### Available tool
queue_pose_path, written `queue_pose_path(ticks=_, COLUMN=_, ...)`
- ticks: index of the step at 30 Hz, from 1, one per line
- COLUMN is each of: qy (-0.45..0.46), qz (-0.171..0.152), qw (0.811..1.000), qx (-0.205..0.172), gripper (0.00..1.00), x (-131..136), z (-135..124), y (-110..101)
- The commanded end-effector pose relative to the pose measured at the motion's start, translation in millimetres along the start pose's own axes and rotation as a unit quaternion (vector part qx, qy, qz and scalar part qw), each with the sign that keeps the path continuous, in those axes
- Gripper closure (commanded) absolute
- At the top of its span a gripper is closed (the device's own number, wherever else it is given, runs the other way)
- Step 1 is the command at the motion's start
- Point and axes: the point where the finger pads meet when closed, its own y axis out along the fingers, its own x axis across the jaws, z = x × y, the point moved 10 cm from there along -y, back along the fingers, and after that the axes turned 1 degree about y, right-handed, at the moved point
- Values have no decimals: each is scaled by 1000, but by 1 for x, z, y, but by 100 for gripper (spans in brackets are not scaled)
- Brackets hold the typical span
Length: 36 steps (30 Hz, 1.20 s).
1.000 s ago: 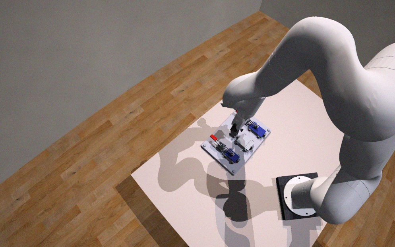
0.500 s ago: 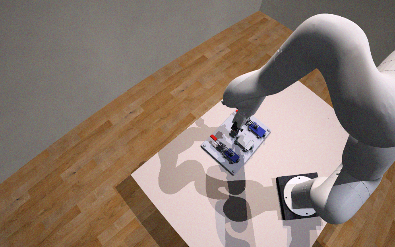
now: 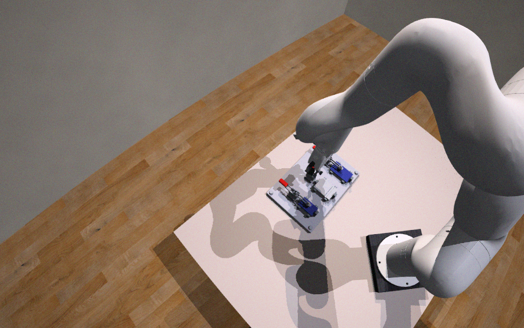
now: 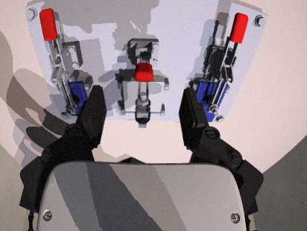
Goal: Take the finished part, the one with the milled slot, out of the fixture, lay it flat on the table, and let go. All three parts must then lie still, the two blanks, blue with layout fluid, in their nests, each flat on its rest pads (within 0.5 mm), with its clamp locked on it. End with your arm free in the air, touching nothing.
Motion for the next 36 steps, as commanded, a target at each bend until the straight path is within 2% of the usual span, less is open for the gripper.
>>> queue_pose_path(ticks=1, qy=0, qz=0, qw=1000, qx=1, gripper=0, x=0, z=1, y=0)
queue_pose_path(ticks=27, qy=0, qz=0, qw=1000, qx=1, gripper=0, x=0, z=0, y=7)
queue_pose_path(ticks=36, qy=0, qz=0, qw=1000, qx=1, gripper=0, x=0, z=-7, y=7)
